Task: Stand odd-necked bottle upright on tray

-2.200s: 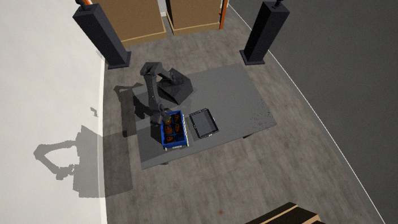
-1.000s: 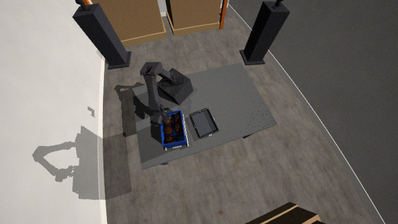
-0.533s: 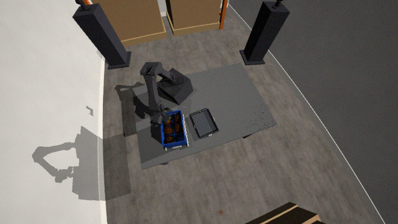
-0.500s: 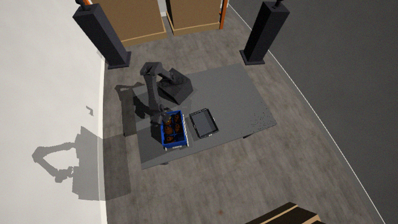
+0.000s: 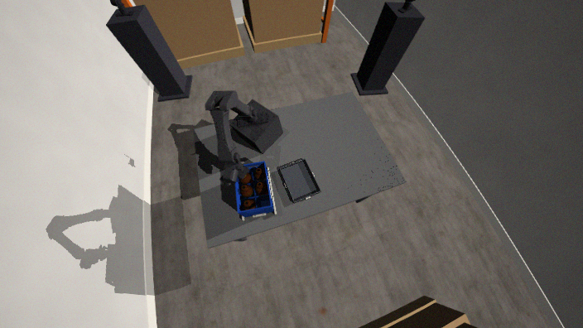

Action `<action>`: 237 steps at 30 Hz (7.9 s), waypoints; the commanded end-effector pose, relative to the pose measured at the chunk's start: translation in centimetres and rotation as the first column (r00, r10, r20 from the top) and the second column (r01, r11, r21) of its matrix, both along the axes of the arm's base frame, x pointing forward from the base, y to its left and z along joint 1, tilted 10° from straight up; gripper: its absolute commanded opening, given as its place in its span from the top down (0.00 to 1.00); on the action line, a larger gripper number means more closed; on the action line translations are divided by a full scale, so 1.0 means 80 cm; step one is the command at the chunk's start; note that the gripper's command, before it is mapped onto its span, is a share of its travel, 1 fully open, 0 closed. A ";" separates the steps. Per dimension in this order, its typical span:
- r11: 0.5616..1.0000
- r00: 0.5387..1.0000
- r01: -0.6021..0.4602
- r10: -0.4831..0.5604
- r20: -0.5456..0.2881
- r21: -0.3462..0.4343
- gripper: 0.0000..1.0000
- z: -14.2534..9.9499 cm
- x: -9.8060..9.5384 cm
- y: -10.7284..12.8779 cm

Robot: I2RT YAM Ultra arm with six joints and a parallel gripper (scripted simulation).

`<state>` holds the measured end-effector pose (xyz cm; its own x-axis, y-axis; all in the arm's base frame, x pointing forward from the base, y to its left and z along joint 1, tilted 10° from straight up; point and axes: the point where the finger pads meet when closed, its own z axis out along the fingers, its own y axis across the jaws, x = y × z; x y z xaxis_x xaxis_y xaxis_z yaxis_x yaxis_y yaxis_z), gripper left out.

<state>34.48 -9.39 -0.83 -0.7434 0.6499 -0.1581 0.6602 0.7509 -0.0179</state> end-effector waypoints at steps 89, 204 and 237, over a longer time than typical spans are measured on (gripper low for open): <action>1.000 1.000 0.003 -0.003 0.016 -0.012 0.39 -0.001 0.002 -0.005; 1.000 0.999 -0.005 0.006 0.046 -0.016 1.00 0.116 -0.001 0.012; 1.000 0.999 -0.004 0.004 0.032 -0.007 1.00 0.083 -0.032 0.132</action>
